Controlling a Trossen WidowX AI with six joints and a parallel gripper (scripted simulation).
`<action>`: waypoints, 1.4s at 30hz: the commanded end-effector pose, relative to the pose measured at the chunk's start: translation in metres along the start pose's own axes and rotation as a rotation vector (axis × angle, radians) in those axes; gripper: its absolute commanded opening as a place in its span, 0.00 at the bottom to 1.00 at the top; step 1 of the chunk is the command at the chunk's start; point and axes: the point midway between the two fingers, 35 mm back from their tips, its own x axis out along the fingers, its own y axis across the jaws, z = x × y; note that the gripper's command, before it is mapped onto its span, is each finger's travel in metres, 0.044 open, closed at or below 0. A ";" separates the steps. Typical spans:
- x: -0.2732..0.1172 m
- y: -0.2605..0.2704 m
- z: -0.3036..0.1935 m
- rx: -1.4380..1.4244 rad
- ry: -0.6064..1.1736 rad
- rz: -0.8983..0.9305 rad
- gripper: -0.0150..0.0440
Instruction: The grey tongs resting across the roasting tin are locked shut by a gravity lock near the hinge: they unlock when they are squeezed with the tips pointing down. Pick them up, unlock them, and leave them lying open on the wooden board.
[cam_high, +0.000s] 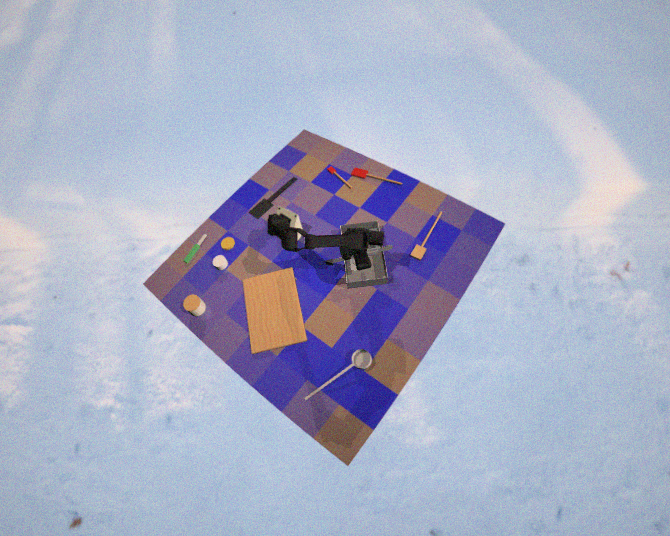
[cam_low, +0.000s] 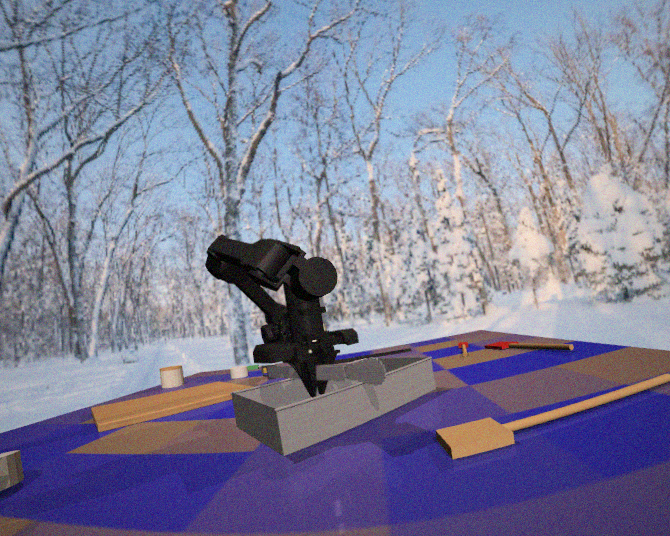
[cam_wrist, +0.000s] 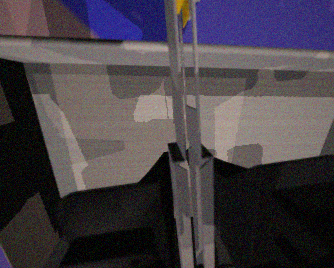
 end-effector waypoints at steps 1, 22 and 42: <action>-0.007 0.000 -0.002 0.001 0.002 -0.002 0.00; -0.127 -0.001 -0.001 -0.006 0.001 -0.002 0.00; -0.127 0.072 0.077 -0.332 0.010 -0.011 0.00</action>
